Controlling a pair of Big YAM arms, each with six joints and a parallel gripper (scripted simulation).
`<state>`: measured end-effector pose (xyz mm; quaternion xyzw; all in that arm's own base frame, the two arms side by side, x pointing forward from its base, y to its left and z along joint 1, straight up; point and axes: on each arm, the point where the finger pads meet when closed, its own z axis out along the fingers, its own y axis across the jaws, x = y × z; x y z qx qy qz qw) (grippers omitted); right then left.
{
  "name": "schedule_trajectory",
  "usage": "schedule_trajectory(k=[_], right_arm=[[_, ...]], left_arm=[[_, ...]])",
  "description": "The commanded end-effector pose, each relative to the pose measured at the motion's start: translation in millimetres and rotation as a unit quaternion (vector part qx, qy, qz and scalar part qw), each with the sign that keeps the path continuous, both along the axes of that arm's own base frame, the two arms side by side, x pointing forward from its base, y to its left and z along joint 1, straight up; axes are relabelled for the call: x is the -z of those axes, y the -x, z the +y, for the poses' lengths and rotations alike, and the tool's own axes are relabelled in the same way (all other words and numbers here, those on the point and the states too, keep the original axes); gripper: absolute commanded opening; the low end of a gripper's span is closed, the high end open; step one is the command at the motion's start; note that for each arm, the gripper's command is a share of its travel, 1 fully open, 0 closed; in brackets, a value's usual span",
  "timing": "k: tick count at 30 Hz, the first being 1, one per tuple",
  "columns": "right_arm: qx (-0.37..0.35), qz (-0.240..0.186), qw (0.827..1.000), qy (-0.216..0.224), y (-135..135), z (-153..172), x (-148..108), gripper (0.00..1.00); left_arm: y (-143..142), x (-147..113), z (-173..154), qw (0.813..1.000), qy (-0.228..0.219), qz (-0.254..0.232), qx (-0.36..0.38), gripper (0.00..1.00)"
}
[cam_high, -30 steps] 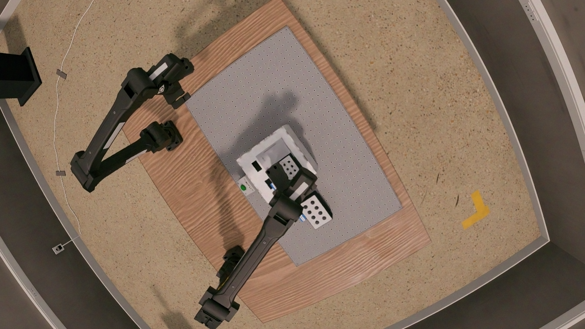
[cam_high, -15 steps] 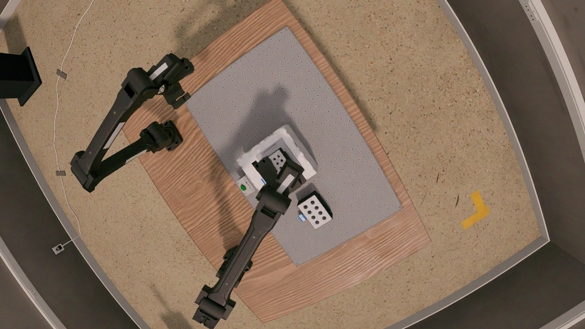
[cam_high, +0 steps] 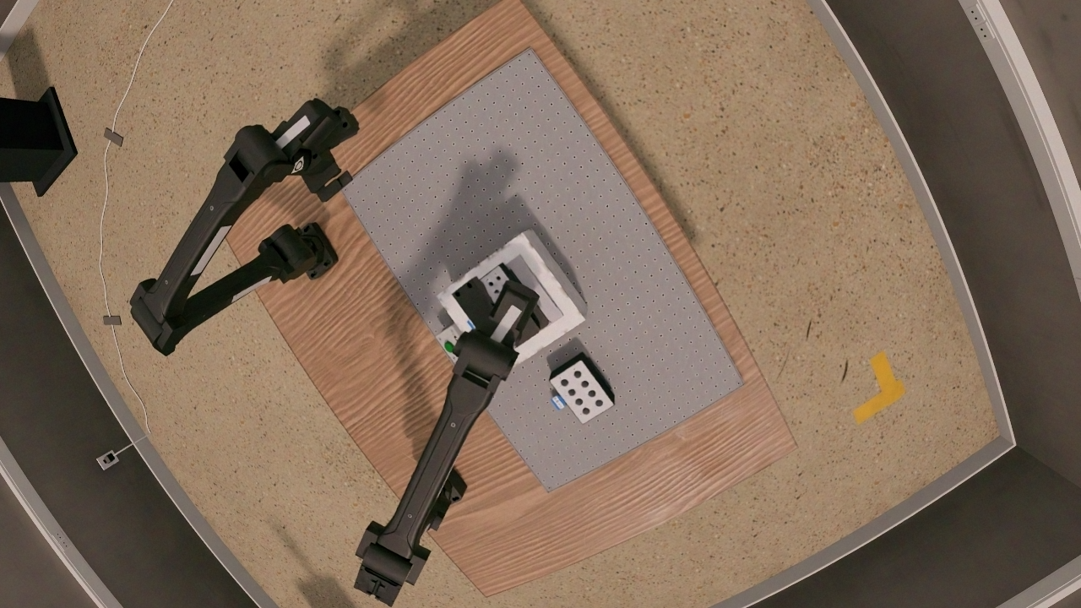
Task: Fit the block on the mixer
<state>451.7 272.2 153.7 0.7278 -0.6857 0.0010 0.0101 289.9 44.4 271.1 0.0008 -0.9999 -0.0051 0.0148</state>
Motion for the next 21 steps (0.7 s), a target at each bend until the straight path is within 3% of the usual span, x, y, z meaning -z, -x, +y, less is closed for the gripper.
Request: schedule_trajectory(k=[1,11,17,21], right_arm=[[0.015,-0.062,0.997,-0.034,-39.5,2.3,-56.3,0.0],[0.004,-0.081,0.995,-0.052,-37.7,3.1,-80.6,0.0],[0.005,-0.085,0.995,-0.048,-34.8,7.2,-82.8,0.0],[0.004,-0.015,0.999,-0.04,-41.9,1.4,-61.2,0.0]], left_arm=[[-12.3,-28.9,0.7,0.999,-0.006,-0.043,0.0,1.0],[-5.2,-16.1,-0.4,1.0,-0.004,-0.027,0.0,1.0],[-1.6,-10.0,-1.0,1.0,-0.003,-0.019,0.0,1.0],[0.0,-7.4,-1.2,1.0,-0.002,-0.015,0.0,1.0]])
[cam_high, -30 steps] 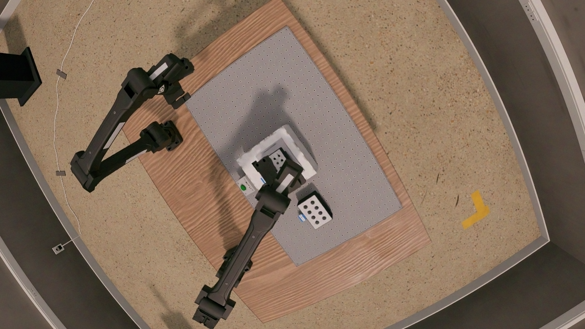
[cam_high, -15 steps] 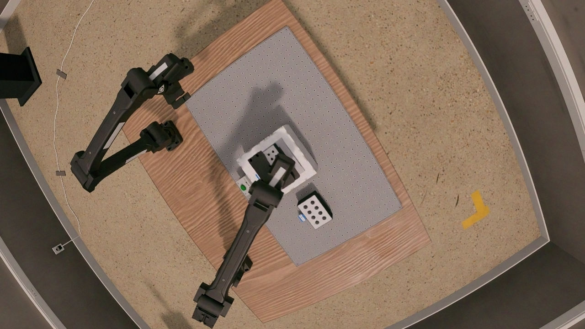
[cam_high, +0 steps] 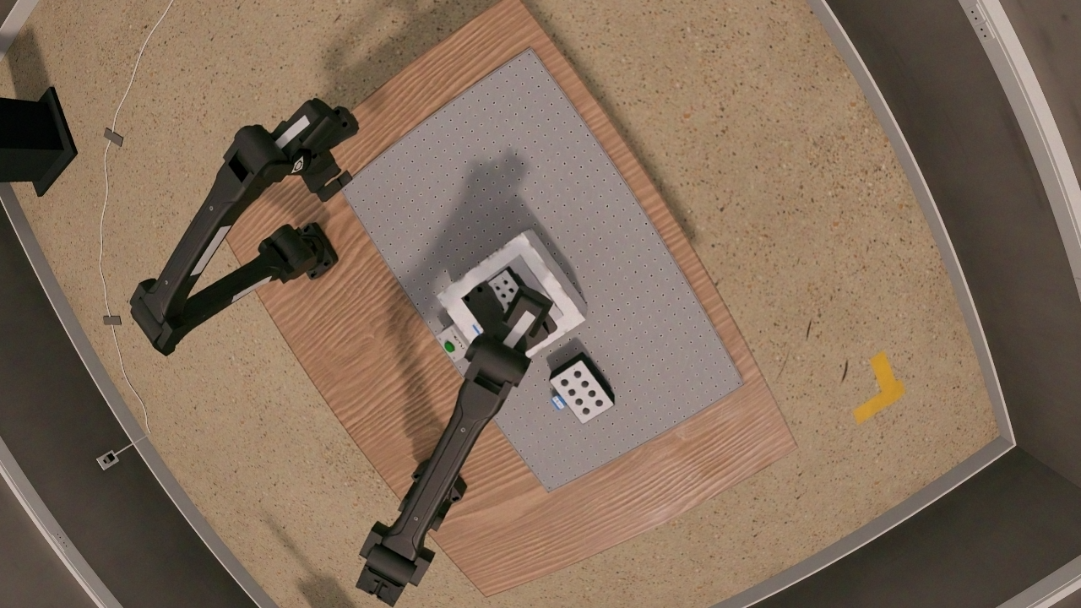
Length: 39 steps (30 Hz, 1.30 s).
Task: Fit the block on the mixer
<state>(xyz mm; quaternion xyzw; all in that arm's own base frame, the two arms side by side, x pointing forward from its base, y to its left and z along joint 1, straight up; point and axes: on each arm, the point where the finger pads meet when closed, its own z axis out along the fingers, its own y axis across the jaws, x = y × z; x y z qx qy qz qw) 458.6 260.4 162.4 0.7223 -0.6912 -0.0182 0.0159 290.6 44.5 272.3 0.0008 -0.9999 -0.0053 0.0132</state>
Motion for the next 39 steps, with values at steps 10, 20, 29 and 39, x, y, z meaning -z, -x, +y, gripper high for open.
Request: schedule_trajectory(k=[10,20,29,39], right_arm=[[0.002,0.02,1.0,-0.007,-30.6,-2.3,-25.9,0.0],[-0.002,-0.001,1.0,-0.019,-16.0,11.7,-40.8,0.0],[-0.006,0.005,1.0,-0.021,-14.1,2.1,-45.5,0.0],[0.009,-0.011,1.0,-0.024,-28.9,1.9,-52.6,0.0]], left_arm=[[2.7,-3.4,-1.7,1.0,-0.002,-0.009,0.0,1.0],[-6.0,-19.5,-0.6,1.0,-0.005,-0.03,0.0,1.0],[-8.5,-24.6,-0.3,0.999,-0.006,-0.036,0.0,1.0],[-10.1,-28.3,-0.1,0.999,-0.006,-0.04,0.0,1.0]])
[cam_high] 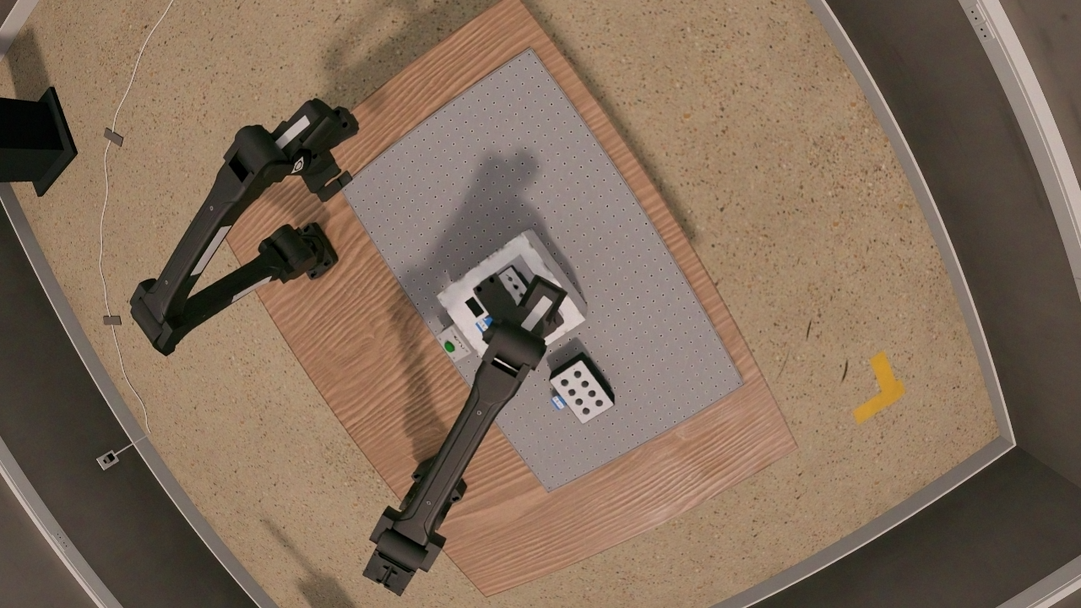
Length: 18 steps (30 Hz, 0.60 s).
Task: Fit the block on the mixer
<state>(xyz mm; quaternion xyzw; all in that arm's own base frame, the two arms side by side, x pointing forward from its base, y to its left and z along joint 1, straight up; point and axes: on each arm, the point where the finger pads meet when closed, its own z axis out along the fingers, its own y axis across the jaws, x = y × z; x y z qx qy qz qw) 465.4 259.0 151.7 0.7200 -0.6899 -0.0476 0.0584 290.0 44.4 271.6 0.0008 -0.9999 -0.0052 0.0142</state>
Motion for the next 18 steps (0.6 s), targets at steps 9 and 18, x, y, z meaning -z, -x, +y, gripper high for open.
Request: schedule_trajectory(k=[9,18], right_arm=[[0.012,-0.056,0.998,-0.031,-28.4,4.1,-49.8,0.0],[-0.001,-0.039,0.999,-0.023,-19.6,16.5,-26.1,0.0]], left_arm=[[-6.2,-20.4,-0.7,1.0,-0.005,-0.03,0.0,1.0],[1.5,-6.4,-1.9,1.0,-0.003,-0.011,0.0,1.0]])
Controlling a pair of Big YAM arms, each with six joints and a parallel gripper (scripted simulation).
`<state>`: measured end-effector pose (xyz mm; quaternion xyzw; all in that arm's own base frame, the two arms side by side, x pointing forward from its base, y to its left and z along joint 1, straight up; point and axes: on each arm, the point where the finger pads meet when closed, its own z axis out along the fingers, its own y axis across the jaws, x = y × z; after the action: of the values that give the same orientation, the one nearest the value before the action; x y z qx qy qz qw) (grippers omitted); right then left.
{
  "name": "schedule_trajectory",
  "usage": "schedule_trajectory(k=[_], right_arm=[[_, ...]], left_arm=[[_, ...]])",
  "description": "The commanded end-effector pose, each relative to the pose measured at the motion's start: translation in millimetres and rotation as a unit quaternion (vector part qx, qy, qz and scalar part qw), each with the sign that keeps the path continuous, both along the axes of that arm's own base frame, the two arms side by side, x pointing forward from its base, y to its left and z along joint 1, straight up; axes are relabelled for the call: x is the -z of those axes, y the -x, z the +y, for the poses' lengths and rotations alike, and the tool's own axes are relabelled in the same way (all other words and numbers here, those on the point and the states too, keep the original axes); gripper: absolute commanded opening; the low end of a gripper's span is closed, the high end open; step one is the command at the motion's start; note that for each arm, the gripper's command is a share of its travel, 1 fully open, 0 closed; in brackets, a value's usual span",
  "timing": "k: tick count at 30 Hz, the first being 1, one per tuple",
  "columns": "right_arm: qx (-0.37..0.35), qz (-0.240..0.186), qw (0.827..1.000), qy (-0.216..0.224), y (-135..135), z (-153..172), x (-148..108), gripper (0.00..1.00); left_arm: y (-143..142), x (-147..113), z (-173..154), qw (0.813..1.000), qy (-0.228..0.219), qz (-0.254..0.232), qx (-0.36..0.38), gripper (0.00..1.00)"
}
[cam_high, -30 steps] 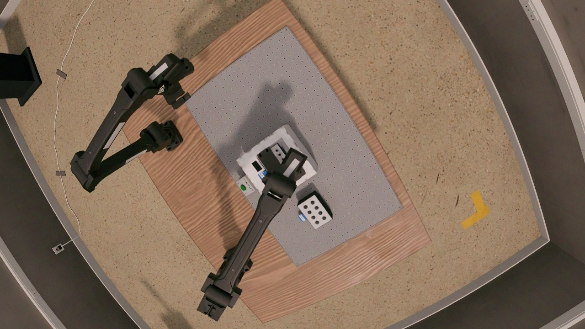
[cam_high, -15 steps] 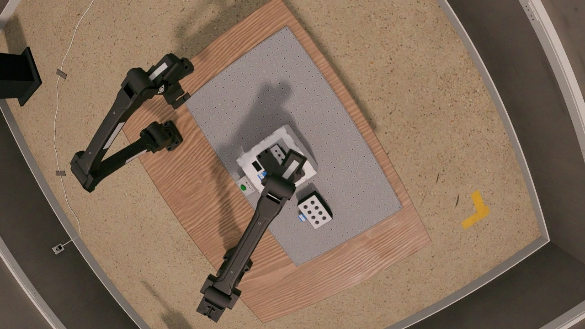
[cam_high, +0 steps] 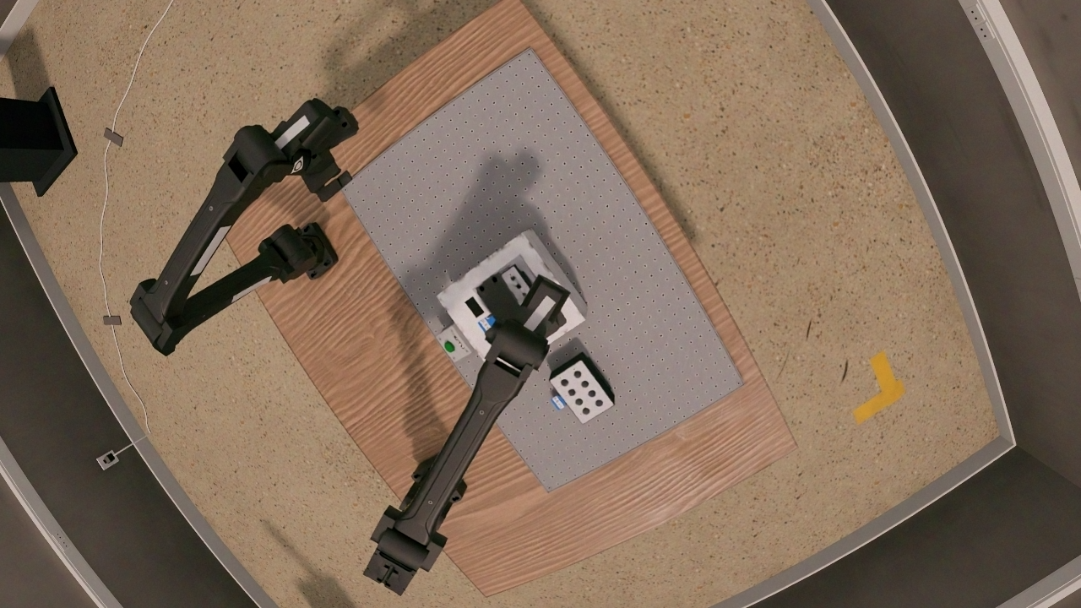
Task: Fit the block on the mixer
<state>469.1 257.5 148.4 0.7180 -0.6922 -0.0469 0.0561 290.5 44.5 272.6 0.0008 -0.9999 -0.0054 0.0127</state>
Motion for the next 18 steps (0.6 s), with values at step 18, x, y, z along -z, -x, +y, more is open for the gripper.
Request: schedule_trajectory(k=[18], right_arm=[[0.007,-0.045,0.998,-0.031,-11.2,3.4,-47.5,0.0]], left_arm=[[-3.7,-15.2,-1.3,1.0,-0.004,-0.021,0.0,1.0]])
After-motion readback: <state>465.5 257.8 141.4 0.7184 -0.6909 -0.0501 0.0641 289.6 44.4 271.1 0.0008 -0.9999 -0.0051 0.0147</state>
